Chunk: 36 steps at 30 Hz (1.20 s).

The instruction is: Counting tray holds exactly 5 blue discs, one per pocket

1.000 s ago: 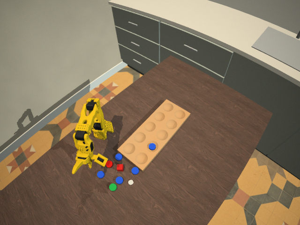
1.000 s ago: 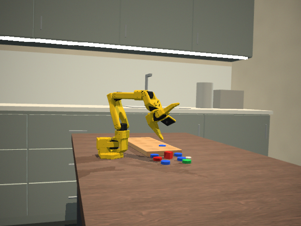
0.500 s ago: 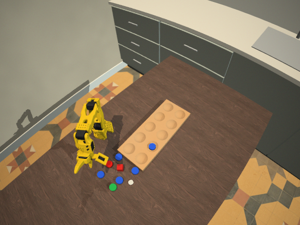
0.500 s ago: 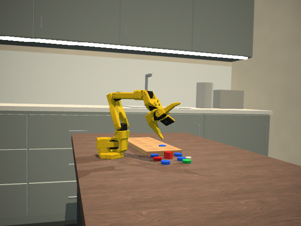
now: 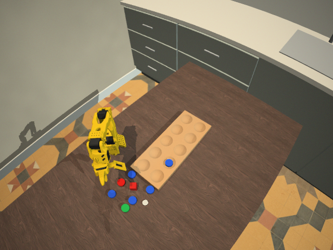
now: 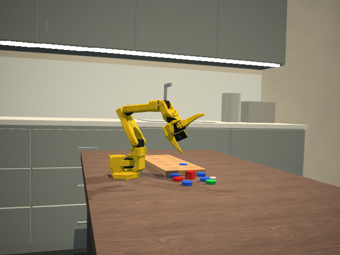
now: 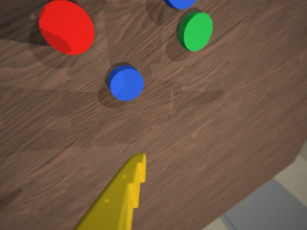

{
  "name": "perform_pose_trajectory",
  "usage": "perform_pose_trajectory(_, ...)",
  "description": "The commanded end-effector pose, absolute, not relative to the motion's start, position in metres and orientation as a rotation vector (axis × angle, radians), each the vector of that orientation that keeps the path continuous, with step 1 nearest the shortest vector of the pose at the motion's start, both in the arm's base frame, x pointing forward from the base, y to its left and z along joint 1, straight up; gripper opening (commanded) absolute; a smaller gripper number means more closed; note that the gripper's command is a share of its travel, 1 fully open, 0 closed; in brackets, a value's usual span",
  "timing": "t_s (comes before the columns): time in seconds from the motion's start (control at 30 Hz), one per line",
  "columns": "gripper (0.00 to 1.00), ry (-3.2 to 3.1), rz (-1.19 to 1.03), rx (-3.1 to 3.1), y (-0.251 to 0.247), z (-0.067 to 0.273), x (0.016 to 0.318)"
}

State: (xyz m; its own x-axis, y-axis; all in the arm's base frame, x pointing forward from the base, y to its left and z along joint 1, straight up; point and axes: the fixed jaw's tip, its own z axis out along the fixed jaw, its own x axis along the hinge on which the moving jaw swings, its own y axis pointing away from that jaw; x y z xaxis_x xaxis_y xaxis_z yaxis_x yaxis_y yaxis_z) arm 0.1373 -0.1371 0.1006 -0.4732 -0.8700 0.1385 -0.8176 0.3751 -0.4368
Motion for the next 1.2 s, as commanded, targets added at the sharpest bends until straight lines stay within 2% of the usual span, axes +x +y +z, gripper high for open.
perform_pose_trajectory(0.0, 1.0, 2.33, -0.784, -1.778, -0.127, 0.113, 0.141)
perform_pose_trajectory(0.6, 1.0, 1.373, -0.827, -2.699, -0.076, 0.115, 0.135)
perform_pose_trajectory(1.17, 1.0, 0.647, -0.839, -3.02, -0.051, 0.111, 0.127)
